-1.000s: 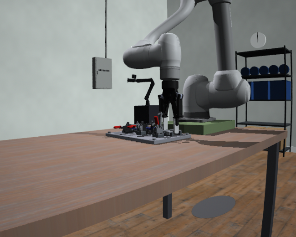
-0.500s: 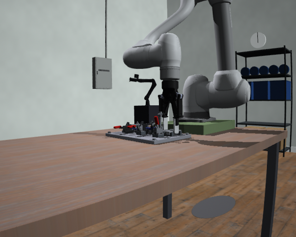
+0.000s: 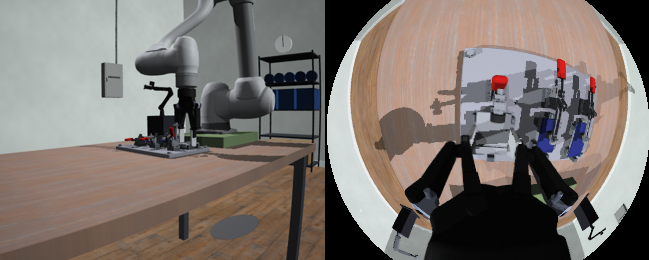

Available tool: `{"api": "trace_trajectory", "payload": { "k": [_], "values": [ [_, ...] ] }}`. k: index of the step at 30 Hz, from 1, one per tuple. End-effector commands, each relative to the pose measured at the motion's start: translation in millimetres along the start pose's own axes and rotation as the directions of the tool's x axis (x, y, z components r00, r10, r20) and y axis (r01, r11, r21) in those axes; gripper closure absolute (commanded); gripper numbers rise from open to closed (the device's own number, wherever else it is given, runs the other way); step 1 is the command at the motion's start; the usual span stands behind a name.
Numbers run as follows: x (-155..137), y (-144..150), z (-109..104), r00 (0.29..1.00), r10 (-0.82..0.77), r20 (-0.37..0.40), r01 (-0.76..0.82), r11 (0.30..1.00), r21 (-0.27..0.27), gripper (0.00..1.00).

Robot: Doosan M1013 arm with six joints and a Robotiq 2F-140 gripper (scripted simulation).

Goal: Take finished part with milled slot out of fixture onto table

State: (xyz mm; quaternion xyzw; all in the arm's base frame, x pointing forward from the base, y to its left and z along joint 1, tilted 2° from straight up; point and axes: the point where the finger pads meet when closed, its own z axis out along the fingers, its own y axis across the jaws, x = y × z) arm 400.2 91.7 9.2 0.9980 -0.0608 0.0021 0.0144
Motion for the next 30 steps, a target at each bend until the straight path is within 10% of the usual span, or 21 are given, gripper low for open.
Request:
{"api": "trace_trajectory", "payload": {
  "k": [1,30],
  "values": [
    [-0.1,0.1,0.3,1.0,0.0,0.0,0.0,1.0,0.0,1.0],
    [-0.1,0.1,-10.7,1.0,0.0,0.0,0.0,1.0,0.0,1.0]
  ]
}}
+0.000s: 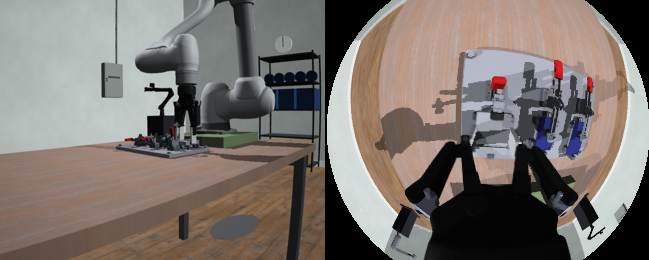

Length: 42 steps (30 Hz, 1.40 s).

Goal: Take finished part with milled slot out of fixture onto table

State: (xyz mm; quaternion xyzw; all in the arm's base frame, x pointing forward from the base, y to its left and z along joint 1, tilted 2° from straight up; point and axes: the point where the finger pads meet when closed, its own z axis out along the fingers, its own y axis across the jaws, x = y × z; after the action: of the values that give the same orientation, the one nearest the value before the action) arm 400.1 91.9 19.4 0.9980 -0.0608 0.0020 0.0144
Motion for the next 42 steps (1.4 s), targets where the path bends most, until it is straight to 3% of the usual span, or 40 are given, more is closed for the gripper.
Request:
{"api": "trace_trajectory", "payload": {
  "k": [1,25,42],
  "values": [
    [0.0,0.0,-0.5,1.0,0.0,0.0,0.0,1.0,0.0,1.0],
    [0.0,0.0,-22.2,1.0,0.0,0.0,0.0,1.0,0.0,1.0],
    [0.0,0.0,-25.5,1.0,0.0,0.0,0.0,1.0,0.0,1.0]
  ]
}}
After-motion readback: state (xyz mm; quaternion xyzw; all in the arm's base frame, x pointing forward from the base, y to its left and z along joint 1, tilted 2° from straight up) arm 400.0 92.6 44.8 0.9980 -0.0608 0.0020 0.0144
